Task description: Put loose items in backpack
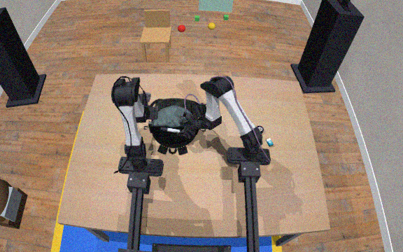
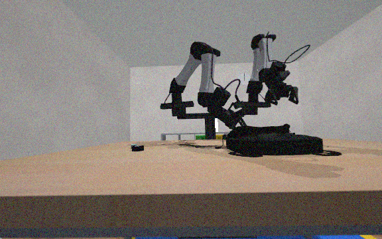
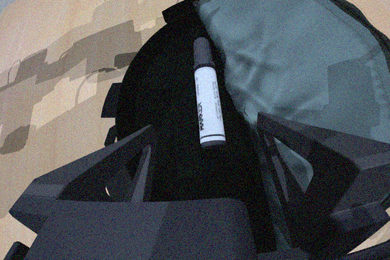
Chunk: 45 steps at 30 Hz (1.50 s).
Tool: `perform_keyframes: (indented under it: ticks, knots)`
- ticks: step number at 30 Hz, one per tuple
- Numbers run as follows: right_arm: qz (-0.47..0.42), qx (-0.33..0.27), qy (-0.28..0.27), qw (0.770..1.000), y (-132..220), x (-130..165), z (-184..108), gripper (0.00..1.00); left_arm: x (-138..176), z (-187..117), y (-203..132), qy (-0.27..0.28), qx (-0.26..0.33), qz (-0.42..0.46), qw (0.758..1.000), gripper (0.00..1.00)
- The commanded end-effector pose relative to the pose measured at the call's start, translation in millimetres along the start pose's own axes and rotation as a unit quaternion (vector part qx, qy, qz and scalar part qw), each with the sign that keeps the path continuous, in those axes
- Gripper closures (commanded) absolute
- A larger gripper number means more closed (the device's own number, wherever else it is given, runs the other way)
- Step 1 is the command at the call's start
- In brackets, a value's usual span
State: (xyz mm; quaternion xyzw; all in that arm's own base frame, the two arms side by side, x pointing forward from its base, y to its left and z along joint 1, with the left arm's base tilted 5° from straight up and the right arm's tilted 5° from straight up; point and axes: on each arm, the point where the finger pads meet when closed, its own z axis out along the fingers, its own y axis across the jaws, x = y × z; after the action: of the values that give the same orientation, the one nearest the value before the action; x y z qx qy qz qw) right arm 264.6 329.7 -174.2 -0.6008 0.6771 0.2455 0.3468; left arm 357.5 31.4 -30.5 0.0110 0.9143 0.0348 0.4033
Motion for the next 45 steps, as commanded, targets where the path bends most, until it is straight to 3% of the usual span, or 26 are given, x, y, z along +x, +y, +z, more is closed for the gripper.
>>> perform_keyframes:
  ticks: [1, 34, 35, 45]
  knots:
    - [-0.013, 0.006, -0.019, 1.0, -10.5, -20.6, -15.7, 0.21, -8.0, -2.3, -0.2, -0.013, 0.004, 0.003, 1.0, 0.1]
    - [-0.013, 0.005, -0.015, 1.0, -7.4, -14.3, -106.9, 0.21, -8.0, -2.3, -0.2, -0.013, 0.004, 0.003, 1.0, 0.1]
    - [0.001, 0.022, -0.008, 1.0, -11.0, -8.9, -115.5, 0.46, -8.0, -2.3, -0.2, -0.013, 0.004, 0.003, 1.0, 0.1]
    - [0.128, 0.145, 0.03, 0.981, -33.5, 31.2, -194.4, 0.46, -8.0, -2.3, -0.2, -0.013, 0.004, 0.003, 1.0, 0.1]
